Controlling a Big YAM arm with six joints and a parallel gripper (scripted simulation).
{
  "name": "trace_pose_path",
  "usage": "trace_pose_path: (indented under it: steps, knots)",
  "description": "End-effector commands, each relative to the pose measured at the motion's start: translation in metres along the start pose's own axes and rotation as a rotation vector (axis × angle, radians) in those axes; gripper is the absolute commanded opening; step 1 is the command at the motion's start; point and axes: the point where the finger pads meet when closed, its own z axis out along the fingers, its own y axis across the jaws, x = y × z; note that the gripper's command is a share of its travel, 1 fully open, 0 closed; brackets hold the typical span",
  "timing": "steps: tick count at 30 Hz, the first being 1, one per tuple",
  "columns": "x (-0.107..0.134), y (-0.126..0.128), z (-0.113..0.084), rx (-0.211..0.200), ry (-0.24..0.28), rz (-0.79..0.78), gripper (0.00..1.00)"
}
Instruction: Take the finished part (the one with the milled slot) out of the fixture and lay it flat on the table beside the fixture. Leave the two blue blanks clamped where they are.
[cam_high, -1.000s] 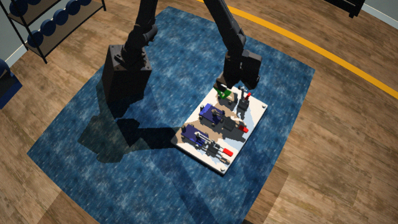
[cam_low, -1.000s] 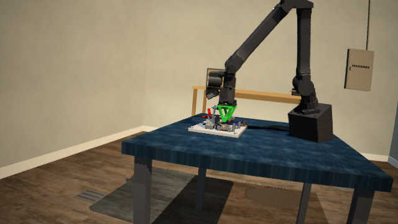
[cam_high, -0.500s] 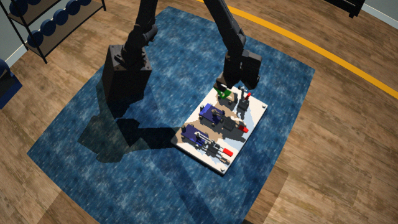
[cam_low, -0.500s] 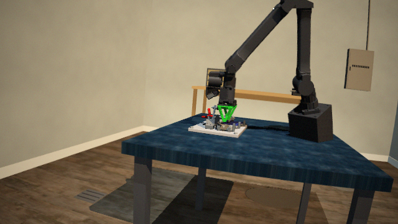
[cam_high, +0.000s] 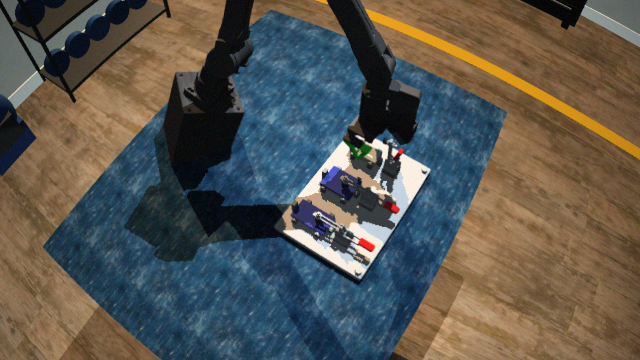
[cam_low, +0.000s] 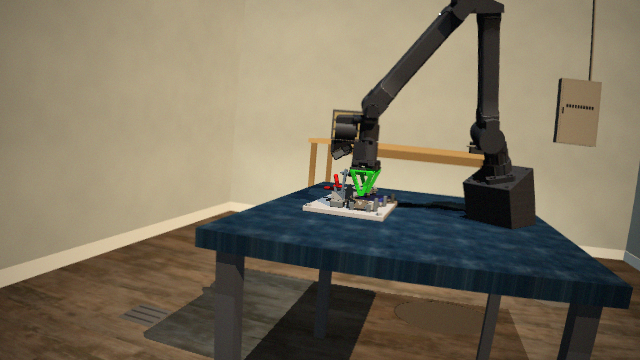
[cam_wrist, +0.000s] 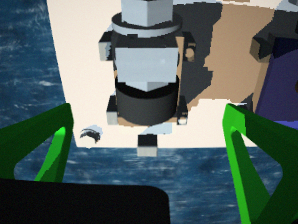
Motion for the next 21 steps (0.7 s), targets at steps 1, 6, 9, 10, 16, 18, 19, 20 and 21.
trace_pose_path:
  steps: [1,6,9,10,16,18,19,20,21]
  knots:
    - [-0.024,0.0143,-0.0133,-0.011,-0.04,-0.007,0.92]
    - [-0.0237,0.0136,-0.0113,-0.009,-0.034,-0.005,0.92]
    - [-0.0236,0.0135,-0.0109,-0.009,-0.033,-0.005,0.92]
    - [-0.0236,0.0135,-0.0109,-0.009,-0.033,-0.005,0.92]
    - [-0.0234,0.0131,-0.01,-0.008,-0.031,-0.004,0.92]
    - [-0.0227,0.0124,-0.008,-0.007,-0.026,-0.003,0.92]
    - [-0.0224,0.012,-0.0071,-0.006,-0.024,-0.002,0.92]
    - [-0.0221,0.0117,-0.0062,-0.006,-0.022,-0.002,0.92]
    - [-0.0221,0.0116,-0.0061,-0.006,-0.021,-0.002,0.92]
